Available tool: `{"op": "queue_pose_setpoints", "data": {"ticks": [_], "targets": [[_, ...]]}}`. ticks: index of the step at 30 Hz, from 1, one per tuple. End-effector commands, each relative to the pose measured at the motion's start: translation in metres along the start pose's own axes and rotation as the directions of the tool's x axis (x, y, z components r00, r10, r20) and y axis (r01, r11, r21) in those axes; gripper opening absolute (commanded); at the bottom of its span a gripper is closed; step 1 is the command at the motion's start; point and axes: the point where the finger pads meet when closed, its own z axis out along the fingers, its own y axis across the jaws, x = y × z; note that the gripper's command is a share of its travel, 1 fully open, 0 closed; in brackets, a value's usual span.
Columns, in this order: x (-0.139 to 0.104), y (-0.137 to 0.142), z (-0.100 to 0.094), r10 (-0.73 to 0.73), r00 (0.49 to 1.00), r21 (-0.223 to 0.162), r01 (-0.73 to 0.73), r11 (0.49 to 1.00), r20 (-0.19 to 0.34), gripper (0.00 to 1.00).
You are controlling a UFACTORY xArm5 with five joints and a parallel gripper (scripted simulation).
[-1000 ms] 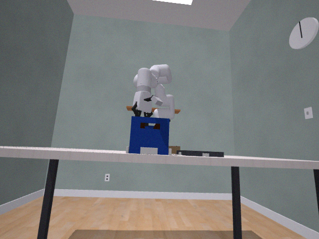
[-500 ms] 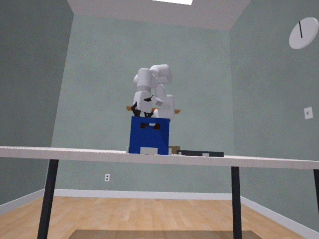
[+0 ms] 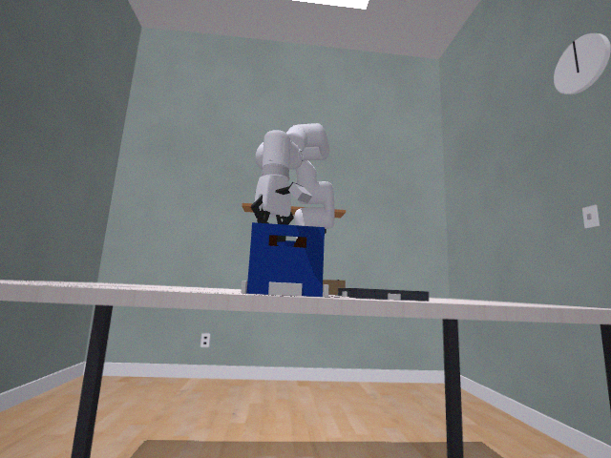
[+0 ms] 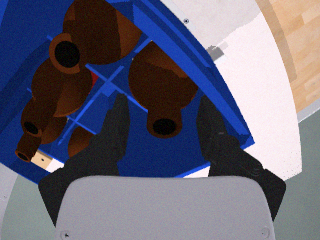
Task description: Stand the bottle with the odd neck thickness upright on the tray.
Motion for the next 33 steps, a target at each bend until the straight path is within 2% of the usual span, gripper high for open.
{"op": "queue_pose_setpoints", "data": {"ticks": [1, 10, 21, 33], "targets": [[0.001, 0.001, -0.002, 0.0, 1.0, -0.004, 0.0, 1.0, -0.002, 0.65], [0.001, 0.001, -0.005, 0.0, 1.0, -0.004, 0.0, 1.0, -0.002, 0.65], [0.001, 0.001, -0.026, 0.0, 1.0, -0.004, 0.0, 1.0, -0.002, 0.65], [0.001, 0.0, -0.065, 0.0, 1.0, -0.004, 0.0, 1.0, -0.002, 0.65]]}}
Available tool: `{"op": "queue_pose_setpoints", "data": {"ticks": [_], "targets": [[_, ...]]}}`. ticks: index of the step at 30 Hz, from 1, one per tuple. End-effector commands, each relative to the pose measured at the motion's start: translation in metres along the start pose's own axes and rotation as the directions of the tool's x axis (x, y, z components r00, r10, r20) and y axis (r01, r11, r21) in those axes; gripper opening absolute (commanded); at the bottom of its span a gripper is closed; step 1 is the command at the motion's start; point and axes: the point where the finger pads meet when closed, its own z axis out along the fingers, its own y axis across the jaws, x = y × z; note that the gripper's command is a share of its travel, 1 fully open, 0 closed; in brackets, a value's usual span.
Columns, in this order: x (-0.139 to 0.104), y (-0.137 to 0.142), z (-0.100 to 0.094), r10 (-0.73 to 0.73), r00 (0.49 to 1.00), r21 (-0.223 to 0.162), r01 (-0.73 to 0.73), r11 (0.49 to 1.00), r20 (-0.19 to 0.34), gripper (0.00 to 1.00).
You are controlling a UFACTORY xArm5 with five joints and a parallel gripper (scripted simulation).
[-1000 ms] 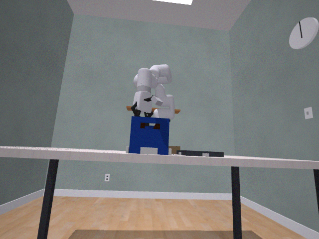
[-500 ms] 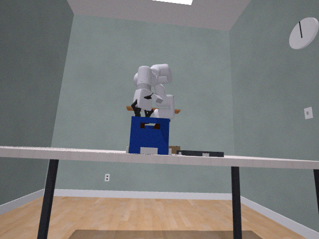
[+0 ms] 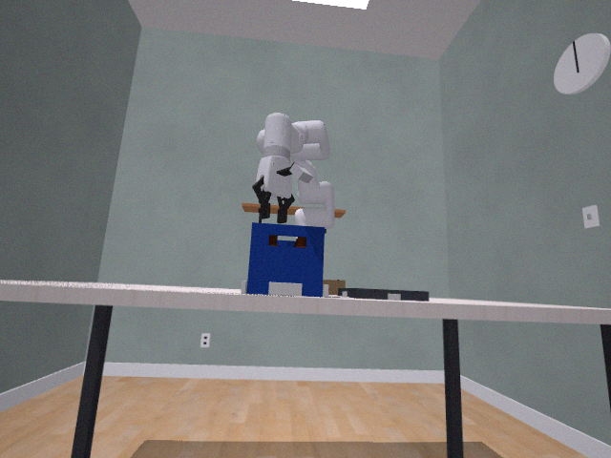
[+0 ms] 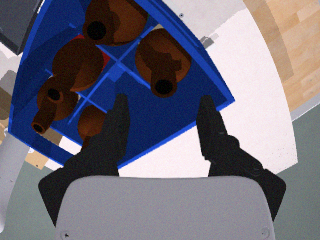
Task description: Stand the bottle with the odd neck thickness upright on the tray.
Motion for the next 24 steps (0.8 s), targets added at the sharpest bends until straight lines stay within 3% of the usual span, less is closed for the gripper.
{"op": "queue_pose_setpoints", "data": {"ticks": [1, 18, 19, 24], "targets": [[0.001, 0.001, -0.016, 0.0, 1.0, -0.003, 0.0, 1.0, -0.001, 0.65], [0.001, 0.0, -0.033, 0.0, 1.0, -0.003, 0.0, 1.0, -0.001, 0.65], [0.001, 0.0, -0.033, 0.0, 1.0, -0.003, 0.0, 1.0, -0.001, 0.0], [0.001, 0.0, -0.033, 0.0, 1.0, -0.003, 0.0, 1.0, -0.001, 0.0]]}}
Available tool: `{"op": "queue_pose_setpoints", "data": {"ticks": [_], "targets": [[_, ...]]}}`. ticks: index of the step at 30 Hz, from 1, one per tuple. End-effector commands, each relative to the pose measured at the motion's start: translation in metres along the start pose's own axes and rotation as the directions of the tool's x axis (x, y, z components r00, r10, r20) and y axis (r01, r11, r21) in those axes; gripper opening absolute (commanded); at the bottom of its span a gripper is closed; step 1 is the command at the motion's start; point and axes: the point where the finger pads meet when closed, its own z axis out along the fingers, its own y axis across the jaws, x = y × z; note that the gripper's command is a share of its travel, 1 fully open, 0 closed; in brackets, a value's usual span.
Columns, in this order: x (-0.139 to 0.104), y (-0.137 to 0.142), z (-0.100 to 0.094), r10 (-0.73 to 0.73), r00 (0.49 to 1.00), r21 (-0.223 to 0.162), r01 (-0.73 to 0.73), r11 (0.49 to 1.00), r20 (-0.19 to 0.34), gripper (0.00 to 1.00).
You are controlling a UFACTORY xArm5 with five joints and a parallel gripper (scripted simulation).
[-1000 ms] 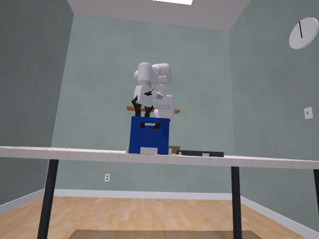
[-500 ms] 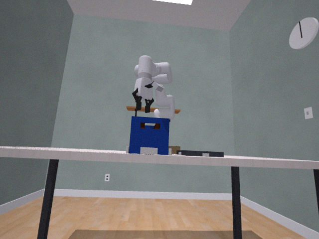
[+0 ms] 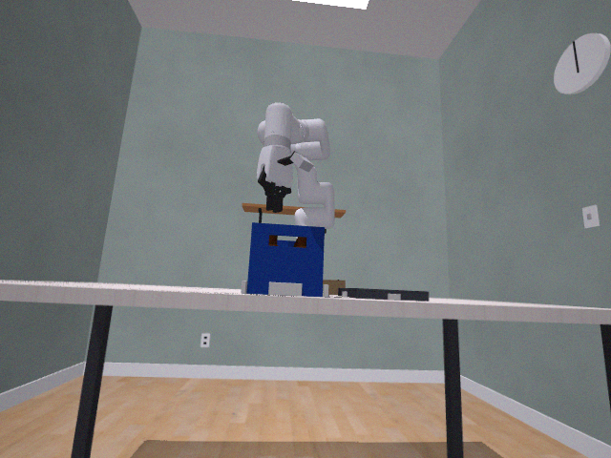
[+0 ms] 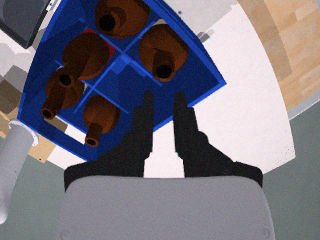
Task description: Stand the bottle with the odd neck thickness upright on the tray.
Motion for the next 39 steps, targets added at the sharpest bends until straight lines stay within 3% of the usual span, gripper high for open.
{"op": "queue_pose_setpoints", "data": {"ticks": [1, 32, 35, 39], "targets": [[0.001, 0.001, -0.002, 0.0, 1.0, -0.004, 0.0, 1.0, -0.002, 0.0], [0.005, -0.003, -0.002, 0.0, 1.0, -0.004, 0.0, 1.0, -0.002, 0.0], [0.035, -0.032, -0.001, 0.0, 1.0, -0.003, 0.0, 1.0, -0.001, 0.0], [0.055, -0.054, -0.001, 0.0, 1.0, -0.002, 0.0, 1.0, -0.001, 0.0]]}}
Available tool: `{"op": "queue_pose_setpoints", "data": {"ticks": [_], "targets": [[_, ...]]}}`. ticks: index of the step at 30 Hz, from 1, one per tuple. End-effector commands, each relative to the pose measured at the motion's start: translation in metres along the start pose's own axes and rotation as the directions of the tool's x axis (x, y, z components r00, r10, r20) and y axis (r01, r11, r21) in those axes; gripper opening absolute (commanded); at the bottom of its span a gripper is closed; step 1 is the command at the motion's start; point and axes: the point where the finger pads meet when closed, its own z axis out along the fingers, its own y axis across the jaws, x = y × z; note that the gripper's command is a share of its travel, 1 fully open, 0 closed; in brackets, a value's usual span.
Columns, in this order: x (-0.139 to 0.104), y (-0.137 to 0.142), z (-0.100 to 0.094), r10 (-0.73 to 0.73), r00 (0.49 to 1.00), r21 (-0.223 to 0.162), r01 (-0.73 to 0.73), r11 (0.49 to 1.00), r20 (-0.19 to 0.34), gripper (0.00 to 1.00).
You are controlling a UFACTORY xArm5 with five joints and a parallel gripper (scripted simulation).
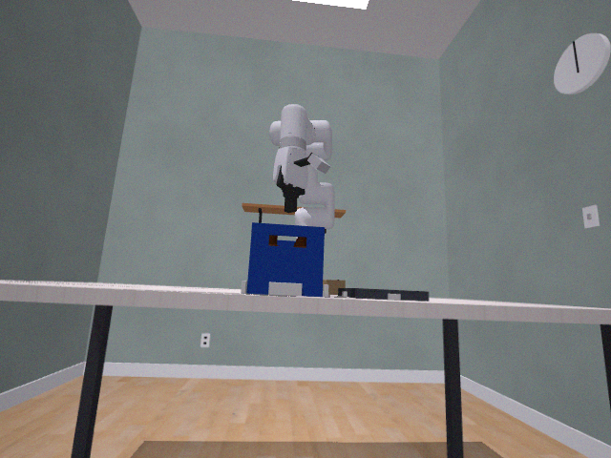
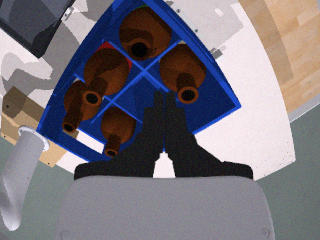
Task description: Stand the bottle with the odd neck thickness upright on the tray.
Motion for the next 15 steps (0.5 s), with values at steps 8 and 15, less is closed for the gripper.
{"op": "queue_pose_setpoints", "data": {"ticks": [8, 15], "targets": [[0.0261, -0.0262, -0.0015, 0.003, 1.0, -0.005, -0.003, 1.0, -0.003, 0.65], [0.0261, -0.0262, -0.0015, 0.003, 1.0, -0.005, -0.003, 1.0, -0.003, 0.65]]}}
